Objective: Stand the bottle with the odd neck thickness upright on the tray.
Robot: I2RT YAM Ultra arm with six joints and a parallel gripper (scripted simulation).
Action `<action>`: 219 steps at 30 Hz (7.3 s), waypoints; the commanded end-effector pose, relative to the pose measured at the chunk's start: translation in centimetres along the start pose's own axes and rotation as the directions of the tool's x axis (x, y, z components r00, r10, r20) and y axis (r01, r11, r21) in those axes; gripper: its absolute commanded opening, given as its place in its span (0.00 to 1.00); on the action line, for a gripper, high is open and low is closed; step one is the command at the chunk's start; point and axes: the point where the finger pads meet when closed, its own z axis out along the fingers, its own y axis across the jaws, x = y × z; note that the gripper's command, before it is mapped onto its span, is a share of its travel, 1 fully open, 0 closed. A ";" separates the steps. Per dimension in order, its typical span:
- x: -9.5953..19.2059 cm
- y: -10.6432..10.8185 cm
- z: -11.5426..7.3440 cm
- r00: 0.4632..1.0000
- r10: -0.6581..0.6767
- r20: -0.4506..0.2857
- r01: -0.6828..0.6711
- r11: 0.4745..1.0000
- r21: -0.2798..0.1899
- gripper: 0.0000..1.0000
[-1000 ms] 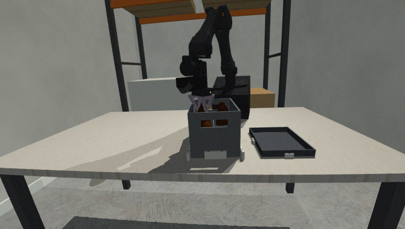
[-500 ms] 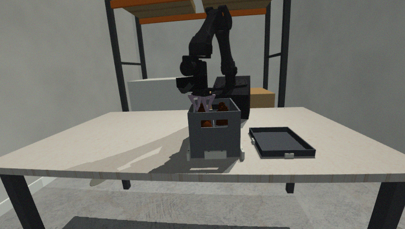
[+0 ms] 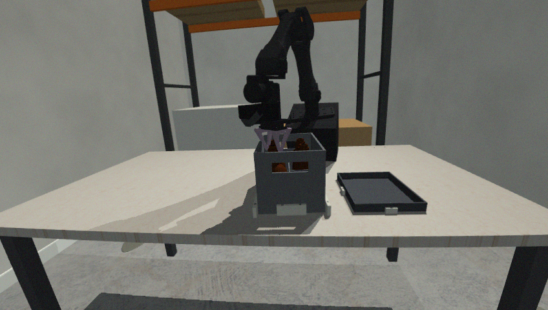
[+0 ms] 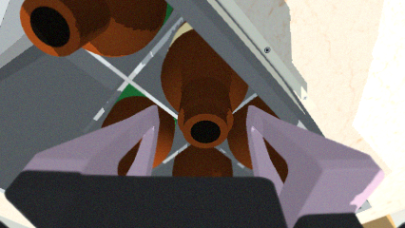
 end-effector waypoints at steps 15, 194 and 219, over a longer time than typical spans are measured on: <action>-1.3 -0.1 -2.4 0.999 0.007 0.048 -0.007 1.000 0.001 0.61; 6.9 6.4 -6.5 1.000 0.004 -0.003 -0.004 1.000 0.015 0.61; 5.4 7.5 -6.0 0.998 0.008 0.060 -0.006 1.000 -0.028 0.61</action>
